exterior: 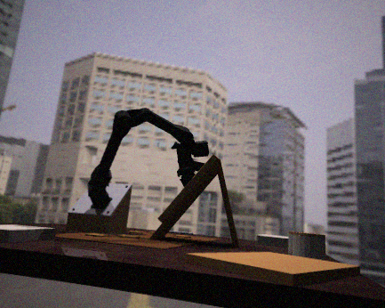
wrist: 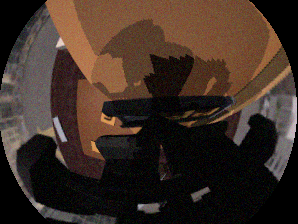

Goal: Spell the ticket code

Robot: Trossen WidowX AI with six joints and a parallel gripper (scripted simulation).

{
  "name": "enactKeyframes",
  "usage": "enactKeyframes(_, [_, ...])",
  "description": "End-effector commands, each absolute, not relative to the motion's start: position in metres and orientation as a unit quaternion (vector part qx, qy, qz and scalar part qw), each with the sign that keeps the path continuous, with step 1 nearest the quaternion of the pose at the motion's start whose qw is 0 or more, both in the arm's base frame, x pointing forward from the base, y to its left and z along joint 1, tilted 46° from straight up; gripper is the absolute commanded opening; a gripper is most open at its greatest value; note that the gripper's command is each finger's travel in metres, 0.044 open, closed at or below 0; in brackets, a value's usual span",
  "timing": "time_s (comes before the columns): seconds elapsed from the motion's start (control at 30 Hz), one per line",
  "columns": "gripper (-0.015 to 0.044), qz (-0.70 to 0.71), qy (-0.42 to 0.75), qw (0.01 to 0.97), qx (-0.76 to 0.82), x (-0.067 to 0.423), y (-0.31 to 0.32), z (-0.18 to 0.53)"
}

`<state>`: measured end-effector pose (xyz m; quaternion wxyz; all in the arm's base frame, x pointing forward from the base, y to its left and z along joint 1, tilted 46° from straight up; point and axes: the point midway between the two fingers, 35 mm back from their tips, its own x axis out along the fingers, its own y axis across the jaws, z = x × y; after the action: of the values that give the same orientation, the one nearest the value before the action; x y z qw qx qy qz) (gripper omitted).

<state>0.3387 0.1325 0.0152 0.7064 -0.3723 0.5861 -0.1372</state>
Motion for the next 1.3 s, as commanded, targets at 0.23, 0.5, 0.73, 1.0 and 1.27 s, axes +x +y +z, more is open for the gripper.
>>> enactKeyframes(0.23, [0.0000, -0.137, 0.585, 0.706, -0.375, 0.3388, 0.1298, 0.0186])
enactKeyframes(0.5, [0.0000, -0.137, 0.585, 0.706, -0.375, 0.3395, 0.1276, 0.0201])
enactKeyframes(0.73, [0.0000, -0.137, 0.585, 0.706, -0.375, 0.3402, 0.1258, 0.0215])
enactKeyframes(1.0, [0.0000, -0.137, 0.585, 0.706, -0.375, 0.3412, 0.1240, 0.0233])
enactKeyframes(1.27, [0.0000, -0.137, 0.585, 0.706, -0.375, 0.3420, 0.1223, 0.0251])
